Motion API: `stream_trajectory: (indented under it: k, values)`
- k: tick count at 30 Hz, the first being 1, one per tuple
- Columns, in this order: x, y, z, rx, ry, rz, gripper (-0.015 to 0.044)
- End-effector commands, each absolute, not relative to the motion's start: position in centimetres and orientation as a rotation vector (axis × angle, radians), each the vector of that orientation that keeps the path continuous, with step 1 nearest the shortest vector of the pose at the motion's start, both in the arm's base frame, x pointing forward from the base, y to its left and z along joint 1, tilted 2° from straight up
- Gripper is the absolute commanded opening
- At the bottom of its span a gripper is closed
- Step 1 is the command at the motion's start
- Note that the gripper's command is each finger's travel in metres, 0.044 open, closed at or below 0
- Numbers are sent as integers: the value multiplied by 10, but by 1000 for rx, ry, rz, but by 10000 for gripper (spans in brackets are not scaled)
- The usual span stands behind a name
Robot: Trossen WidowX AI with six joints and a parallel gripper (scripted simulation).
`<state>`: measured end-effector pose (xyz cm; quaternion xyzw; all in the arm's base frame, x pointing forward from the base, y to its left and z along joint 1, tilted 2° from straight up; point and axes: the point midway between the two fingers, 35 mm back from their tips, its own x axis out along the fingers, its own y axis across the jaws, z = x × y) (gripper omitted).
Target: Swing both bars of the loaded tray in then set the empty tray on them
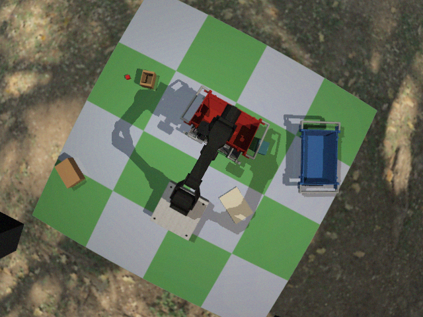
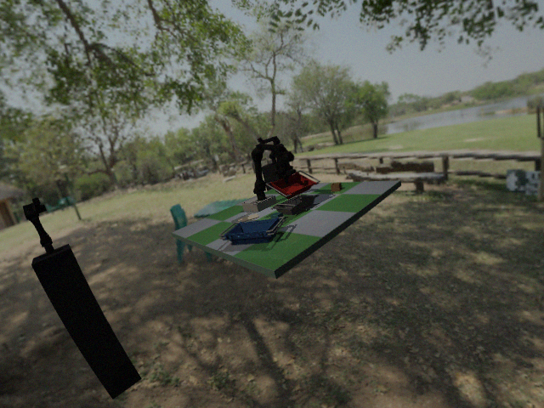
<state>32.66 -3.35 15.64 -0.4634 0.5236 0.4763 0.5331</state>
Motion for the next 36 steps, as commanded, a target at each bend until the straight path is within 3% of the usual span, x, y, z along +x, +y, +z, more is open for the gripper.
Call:
stream_trajectory:
  k: [1,36]
  values:
    - [329,-34,162,-1120,1229,1124,0]
    - [330,-34,146,-1120,1229,1124,0]
